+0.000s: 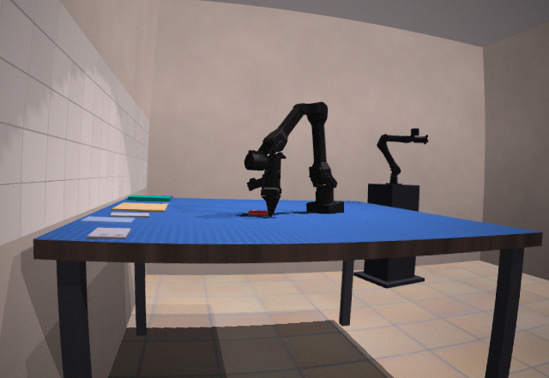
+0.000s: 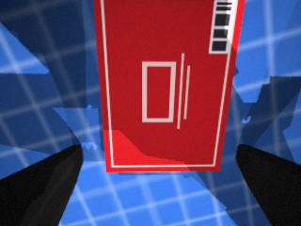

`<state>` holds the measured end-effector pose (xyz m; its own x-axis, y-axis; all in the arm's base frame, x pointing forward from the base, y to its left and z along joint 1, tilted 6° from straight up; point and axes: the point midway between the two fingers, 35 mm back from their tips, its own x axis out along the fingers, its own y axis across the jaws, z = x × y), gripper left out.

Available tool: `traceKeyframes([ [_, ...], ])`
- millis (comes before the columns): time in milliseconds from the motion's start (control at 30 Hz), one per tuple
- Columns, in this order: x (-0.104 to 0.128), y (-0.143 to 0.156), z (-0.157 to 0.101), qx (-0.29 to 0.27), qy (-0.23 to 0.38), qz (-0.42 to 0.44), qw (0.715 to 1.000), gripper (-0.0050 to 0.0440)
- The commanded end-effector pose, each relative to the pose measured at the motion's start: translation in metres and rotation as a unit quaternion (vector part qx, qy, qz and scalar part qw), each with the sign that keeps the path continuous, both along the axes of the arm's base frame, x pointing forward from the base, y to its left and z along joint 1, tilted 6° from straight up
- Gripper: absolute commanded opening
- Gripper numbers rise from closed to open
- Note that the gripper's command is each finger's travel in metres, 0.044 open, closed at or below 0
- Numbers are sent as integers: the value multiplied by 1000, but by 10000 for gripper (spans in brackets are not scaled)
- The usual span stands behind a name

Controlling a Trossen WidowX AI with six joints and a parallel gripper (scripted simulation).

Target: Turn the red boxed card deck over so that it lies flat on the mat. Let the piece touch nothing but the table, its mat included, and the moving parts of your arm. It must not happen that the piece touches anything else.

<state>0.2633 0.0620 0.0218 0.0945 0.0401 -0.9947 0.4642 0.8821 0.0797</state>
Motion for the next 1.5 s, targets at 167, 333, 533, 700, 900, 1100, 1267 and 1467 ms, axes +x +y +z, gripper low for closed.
traceKeyframes([
  [167,5,1,4,1,-8,1,1000,440],
  [333,5,1,4,1,-8,1,1000,440],
  [533,5,1,4,1,-8,1,1000,440],
  [700,6,1,5,1,-9,1,1000,440],
  [900,7,1,10,2,-16,1,1000,440],
  [1100,7,1,15,3,-19,1,1000,440],
  [1267,6,1,21,3,-19,1,1000,440],
  [1467,5,0,31,3,-19,1,1000,440],
])
